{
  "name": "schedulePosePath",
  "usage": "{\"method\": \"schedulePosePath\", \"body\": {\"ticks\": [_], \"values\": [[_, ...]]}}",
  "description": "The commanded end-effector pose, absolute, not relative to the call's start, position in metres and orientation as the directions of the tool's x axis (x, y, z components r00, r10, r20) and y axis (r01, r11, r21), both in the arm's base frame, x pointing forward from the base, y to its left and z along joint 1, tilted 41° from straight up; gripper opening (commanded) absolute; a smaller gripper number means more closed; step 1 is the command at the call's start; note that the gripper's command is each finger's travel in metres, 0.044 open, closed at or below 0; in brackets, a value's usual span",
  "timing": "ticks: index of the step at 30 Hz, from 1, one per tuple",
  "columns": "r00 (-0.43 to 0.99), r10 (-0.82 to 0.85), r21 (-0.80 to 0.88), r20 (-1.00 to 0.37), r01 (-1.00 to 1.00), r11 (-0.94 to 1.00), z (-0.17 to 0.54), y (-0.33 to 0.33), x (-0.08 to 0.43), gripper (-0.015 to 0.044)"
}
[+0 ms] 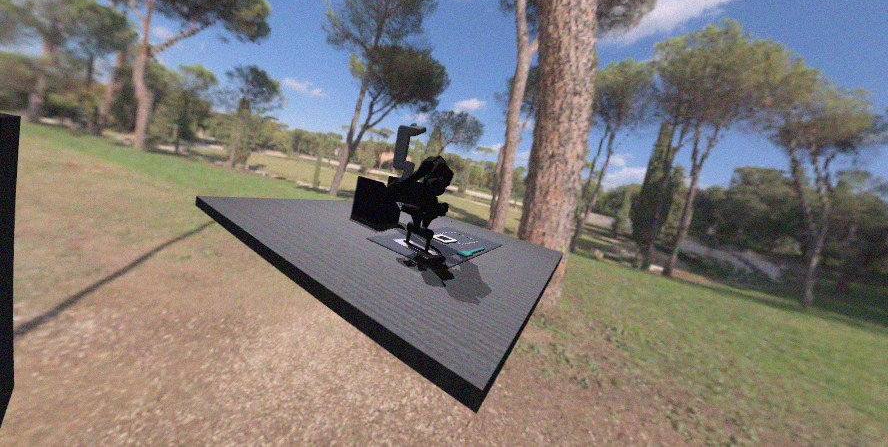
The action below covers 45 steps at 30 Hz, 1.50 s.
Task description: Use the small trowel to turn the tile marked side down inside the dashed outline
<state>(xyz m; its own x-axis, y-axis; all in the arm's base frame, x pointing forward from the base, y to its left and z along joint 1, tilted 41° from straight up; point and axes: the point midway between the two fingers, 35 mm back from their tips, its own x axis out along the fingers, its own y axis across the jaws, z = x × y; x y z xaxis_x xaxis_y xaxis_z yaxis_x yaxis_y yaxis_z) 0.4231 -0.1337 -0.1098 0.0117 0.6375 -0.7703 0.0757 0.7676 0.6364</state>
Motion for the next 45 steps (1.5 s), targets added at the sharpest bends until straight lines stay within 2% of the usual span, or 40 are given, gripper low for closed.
{"method": "schedulePosePath", "body": {"ticks": [1,14,29,45], "values": [[0.013,0.641,0.640,-0.767,0.080,0.764,-0.1099,-0.1323,0.4236,0.0130],[0.013,0.641,0.641,-0.767,0.060,0.765,-0.1099,-0.1323,0.4236,0.0130],[0.013,0.641,0.591,-0.767,-0.375,0.714,-0.1099,-0.1323,0.4236,0.0130],[0.013,0.641,0.412,-0.767,-0.757,0.508,-0.1099,-0.1322,0.4236,0.0130]]}}
